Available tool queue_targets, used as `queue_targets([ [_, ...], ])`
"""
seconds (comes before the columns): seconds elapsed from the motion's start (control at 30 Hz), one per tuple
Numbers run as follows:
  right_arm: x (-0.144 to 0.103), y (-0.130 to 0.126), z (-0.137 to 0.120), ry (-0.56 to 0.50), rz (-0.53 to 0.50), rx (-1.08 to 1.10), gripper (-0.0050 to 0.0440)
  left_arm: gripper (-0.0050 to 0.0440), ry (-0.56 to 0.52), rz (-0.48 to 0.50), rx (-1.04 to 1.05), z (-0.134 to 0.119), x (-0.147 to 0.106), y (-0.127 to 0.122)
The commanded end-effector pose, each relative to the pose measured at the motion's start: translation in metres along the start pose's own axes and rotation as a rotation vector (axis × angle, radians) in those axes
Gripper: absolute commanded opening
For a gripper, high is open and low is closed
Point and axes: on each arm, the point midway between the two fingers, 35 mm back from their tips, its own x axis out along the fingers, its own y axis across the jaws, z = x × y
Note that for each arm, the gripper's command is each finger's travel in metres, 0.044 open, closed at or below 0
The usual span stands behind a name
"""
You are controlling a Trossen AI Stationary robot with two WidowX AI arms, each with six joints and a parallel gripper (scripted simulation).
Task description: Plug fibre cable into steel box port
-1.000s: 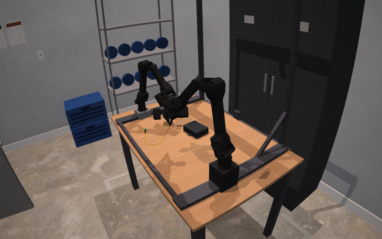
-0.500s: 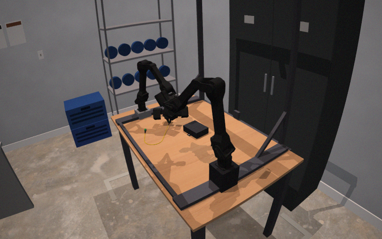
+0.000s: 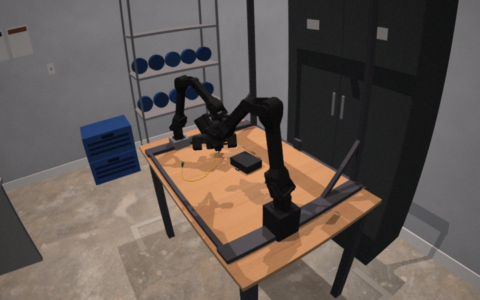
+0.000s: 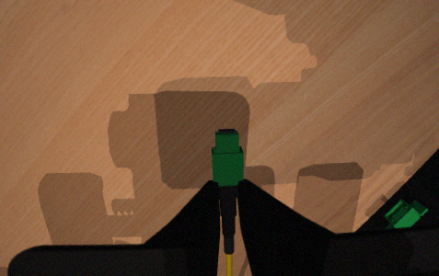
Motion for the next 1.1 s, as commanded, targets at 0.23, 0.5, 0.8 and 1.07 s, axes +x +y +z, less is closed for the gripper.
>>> queue_targets([
  [0.23,0.009,-0.060,0.006,0.006,-0.020,-0.002,0.0000,-0.0050,-0.016,0.009,0.014,0.008,-0.003,0.002],
  [0.5,0.010,-0.063,0.005,0.003,-0.020,0.067,0.0000,-0.0050,-0.016,0.009,0.014,0.008,-0.003,0.002],
  [0.8,0.013,-0.056,0.005,-0.004,-0.001,0.437,0.0000,-0.0050,-0.016,0.009,0.014,0.008,-0.003,0.002],
  [1.07,0.017,-0.050,0.006,-0.002,0.020,0.841,0.0000,-0.0050,-0.016,0.009,0.014,0.008,-0.003,0.002],
])
